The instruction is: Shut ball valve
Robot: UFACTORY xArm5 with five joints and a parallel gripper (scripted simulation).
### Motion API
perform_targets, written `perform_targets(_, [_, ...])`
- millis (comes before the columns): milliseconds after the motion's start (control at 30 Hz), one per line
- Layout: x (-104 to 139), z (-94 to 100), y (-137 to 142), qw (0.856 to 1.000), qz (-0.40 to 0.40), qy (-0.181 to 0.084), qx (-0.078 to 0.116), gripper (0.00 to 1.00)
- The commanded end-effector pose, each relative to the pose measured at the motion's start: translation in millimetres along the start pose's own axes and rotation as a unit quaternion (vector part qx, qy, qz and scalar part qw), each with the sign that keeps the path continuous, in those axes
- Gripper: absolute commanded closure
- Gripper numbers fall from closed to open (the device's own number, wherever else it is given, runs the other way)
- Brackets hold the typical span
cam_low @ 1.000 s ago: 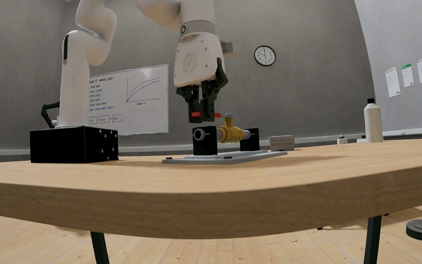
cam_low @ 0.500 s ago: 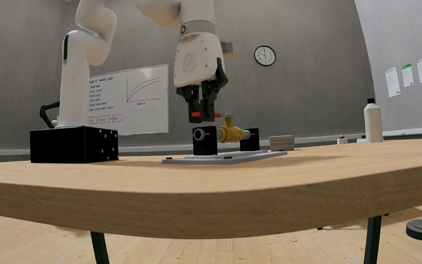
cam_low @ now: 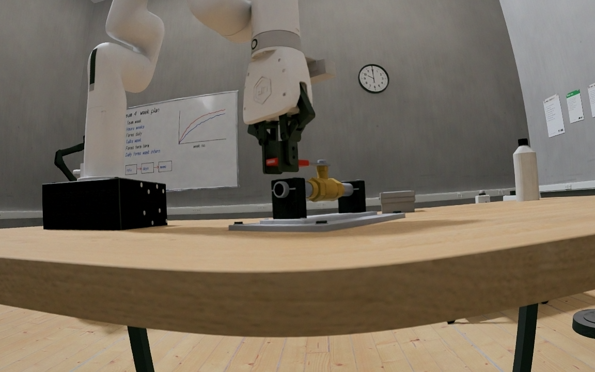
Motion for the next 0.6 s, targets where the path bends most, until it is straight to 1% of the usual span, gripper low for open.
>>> perform_targets(0, [0.3, 0.4, -1.6, 1.000, -0.011, 0.000, 0.000, 1.00])
perform_targets(567, [1.3, 0.4, -10.3, 0.998, -0.062, 0.000, 0.000, 1.00])
Point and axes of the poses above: the point where the finger pads meet when closed, its own z axis back along the fingers, its own y axis across the jaws, x = y × z, the point moved 7 cm from there along z, back along the fingers, and after that the axes turned 11 degrees about -z, right-handed, at the moved point
